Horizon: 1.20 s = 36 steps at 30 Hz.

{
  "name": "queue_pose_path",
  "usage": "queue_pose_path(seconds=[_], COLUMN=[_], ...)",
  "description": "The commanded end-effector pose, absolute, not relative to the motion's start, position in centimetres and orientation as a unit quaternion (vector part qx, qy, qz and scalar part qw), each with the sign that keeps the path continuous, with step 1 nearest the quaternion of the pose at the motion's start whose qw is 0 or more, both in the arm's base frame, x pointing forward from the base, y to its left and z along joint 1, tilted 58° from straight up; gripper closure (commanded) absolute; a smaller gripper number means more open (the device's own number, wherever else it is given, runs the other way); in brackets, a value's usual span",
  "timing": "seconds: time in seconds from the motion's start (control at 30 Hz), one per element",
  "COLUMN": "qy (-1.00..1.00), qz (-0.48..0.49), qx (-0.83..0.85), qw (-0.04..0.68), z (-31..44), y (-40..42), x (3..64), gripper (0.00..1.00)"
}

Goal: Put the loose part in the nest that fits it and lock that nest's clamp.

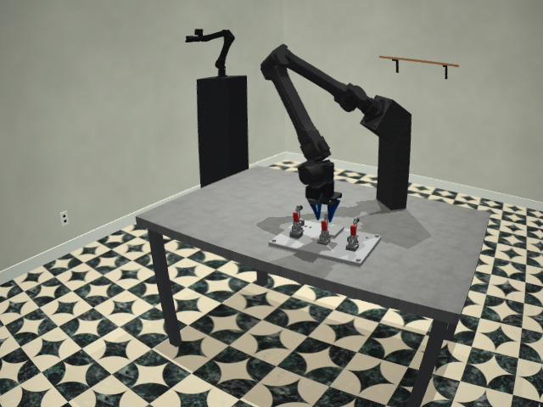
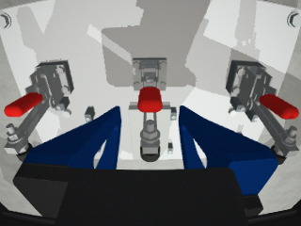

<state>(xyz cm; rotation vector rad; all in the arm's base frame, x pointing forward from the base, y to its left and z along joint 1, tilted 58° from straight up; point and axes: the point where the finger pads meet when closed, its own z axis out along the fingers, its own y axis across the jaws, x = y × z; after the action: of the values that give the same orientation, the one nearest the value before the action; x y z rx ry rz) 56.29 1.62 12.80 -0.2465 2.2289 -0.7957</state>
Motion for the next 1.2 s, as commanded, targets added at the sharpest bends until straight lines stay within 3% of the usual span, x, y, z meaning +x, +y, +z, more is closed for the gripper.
queue_pose_path(seconds=[0.0, 1.17], qy=[0.867, 0.865], qz=[-0.31, -0.308], qx=[-0.096, -0.1], qw=[0.379, 0.385], z=[13.4, 11.9], y=[1.7, 0.6], x=[56.5, 59.2], gripper=[0.55, 0.55])
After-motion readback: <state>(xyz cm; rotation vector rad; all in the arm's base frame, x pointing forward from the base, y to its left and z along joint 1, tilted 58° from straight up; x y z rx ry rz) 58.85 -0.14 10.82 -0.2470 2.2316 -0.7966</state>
